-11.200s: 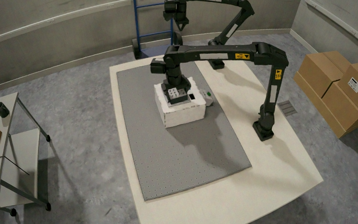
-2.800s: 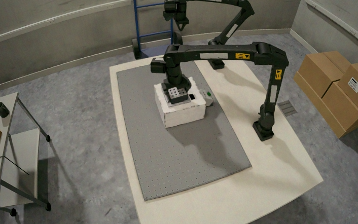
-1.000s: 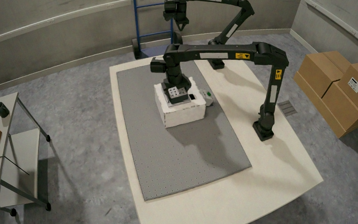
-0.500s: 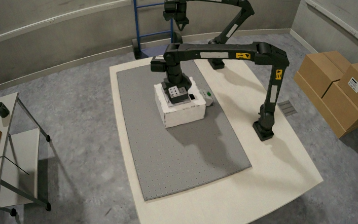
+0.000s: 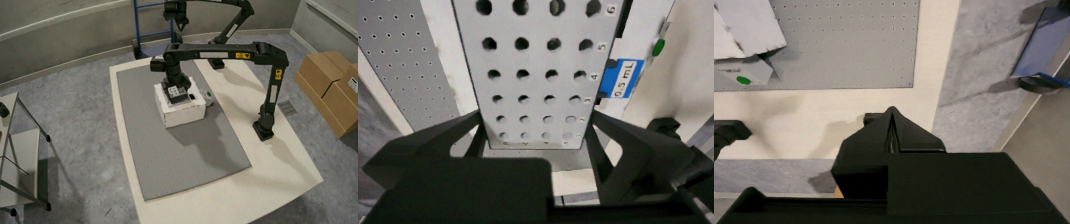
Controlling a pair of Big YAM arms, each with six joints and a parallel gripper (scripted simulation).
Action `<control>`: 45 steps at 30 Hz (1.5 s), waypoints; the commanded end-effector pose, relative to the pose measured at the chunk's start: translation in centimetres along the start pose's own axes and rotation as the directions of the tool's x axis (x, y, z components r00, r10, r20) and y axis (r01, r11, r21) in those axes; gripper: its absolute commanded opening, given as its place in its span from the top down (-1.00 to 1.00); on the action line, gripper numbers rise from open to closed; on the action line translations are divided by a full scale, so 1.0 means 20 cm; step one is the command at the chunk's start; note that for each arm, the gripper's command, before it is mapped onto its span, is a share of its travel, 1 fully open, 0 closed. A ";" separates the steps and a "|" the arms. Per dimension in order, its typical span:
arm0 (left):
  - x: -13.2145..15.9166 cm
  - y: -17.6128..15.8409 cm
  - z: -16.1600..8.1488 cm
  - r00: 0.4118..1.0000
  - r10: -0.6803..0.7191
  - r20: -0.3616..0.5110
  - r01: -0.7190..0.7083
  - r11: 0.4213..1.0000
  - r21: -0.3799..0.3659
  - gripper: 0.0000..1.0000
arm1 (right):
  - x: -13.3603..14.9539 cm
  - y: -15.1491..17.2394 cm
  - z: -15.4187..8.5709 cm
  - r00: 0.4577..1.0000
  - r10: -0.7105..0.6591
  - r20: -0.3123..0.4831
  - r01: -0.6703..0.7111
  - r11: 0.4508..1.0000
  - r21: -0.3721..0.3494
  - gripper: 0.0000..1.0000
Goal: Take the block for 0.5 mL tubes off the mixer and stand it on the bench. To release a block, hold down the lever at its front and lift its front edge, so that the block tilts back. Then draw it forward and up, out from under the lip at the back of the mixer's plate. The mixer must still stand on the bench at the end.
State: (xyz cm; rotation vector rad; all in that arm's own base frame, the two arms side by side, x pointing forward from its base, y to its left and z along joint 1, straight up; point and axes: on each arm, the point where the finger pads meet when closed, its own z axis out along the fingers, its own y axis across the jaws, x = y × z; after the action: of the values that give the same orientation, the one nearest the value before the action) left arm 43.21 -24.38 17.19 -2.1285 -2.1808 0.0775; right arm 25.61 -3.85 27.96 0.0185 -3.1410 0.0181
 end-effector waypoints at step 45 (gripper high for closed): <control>-0.06 0.13 -0.24 0.998 -0.006 0.070 0.013 0.995 -0.104 1.00 | -0.05 -0.01 -0.08 0.998 0.011 0.063 -0.012 1.000 0.009 1.00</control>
State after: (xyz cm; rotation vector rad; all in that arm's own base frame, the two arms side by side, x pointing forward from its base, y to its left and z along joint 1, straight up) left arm 43.17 -24.33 17.38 -2.1293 -2.1827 0.0768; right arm 25.61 -3.85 27.96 0.0185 -3.1410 0.0181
